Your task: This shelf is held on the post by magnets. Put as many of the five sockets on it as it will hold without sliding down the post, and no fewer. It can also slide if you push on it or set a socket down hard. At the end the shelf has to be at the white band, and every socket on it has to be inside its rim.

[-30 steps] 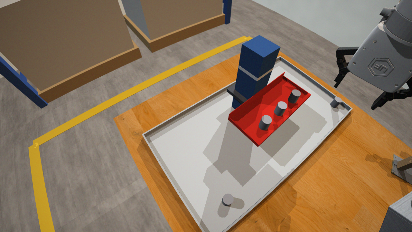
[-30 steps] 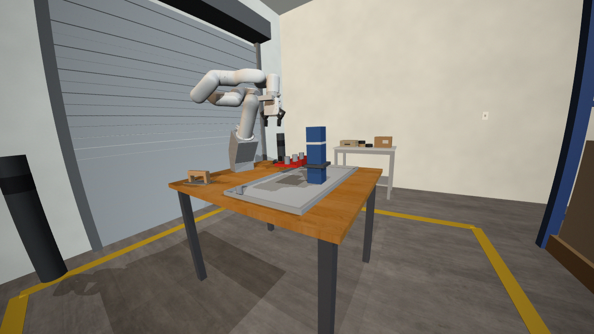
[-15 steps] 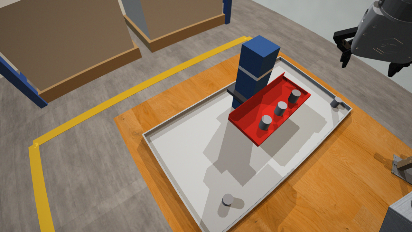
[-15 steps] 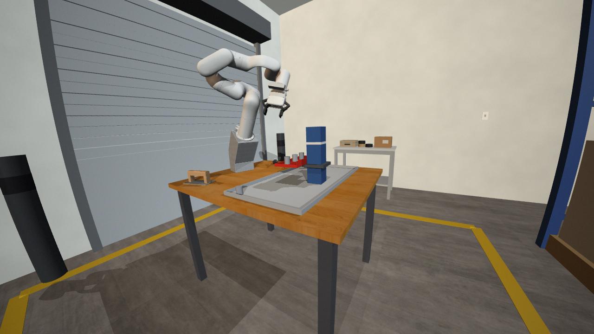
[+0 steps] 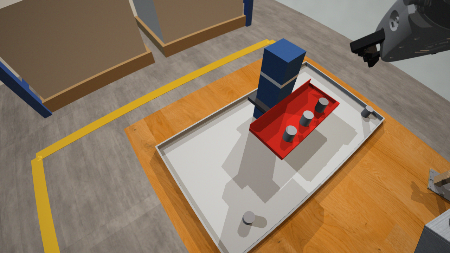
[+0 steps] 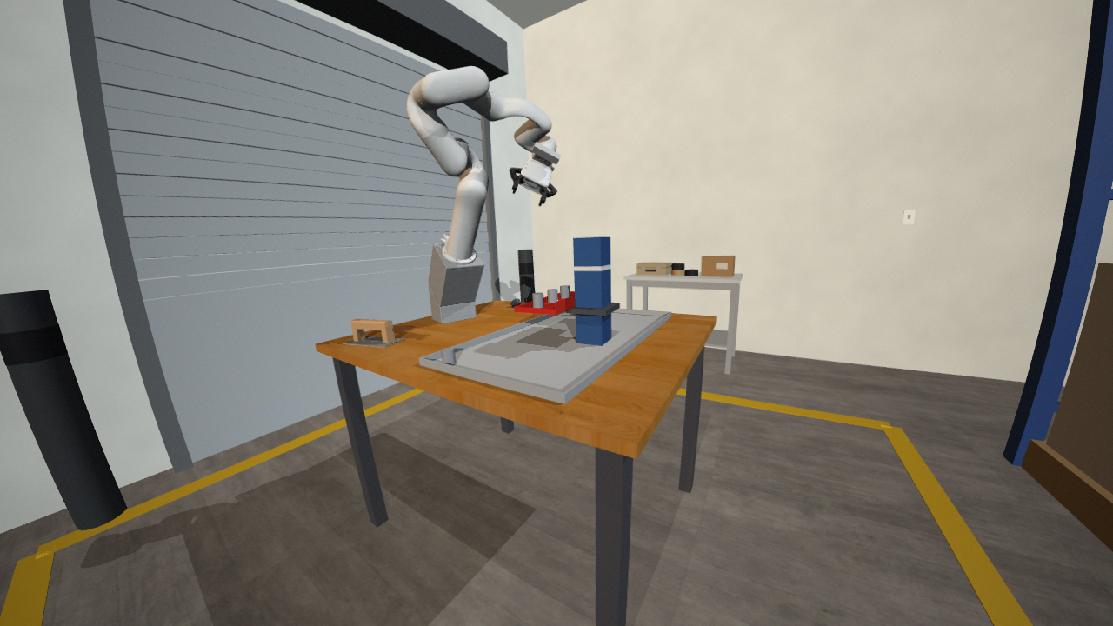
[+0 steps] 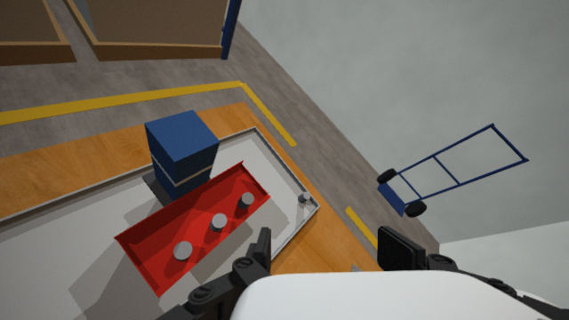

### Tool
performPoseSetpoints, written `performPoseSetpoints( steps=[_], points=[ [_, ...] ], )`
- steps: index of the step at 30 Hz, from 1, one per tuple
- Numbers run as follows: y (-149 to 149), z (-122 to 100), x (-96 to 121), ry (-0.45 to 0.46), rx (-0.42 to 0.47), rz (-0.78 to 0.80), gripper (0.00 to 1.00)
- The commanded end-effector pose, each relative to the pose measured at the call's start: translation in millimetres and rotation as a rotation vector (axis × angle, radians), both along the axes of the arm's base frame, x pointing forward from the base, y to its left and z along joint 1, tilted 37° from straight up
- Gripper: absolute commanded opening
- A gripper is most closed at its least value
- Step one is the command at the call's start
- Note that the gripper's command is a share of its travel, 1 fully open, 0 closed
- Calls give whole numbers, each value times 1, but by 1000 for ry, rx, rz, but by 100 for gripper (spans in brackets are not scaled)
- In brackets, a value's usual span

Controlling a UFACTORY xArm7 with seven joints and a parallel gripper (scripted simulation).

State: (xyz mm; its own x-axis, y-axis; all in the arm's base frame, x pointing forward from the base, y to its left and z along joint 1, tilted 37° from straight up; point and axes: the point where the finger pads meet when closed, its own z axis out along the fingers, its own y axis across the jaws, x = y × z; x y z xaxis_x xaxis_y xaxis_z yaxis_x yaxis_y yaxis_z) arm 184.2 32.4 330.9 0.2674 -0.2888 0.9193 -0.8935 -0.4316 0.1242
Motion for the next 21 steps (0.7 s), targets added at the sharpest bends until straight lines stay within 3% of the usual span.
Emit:
performPoseSetpoints(
  steps=[1,3,5,7,10,12,21],
  points=[
    [36,6,-3,75,-146,46,100],
    [72,1,-10,151,-256,124,100],
    [72,1,-10,151,-256,124,100],
    [105,-8,-19,228,-352,201,100],
    [119,-13,-25,266,-394,238,100],
    [145,-25,-37,340,-469,306,100],
    [191,-52,-71,511,-613,447,100]
  ],
)
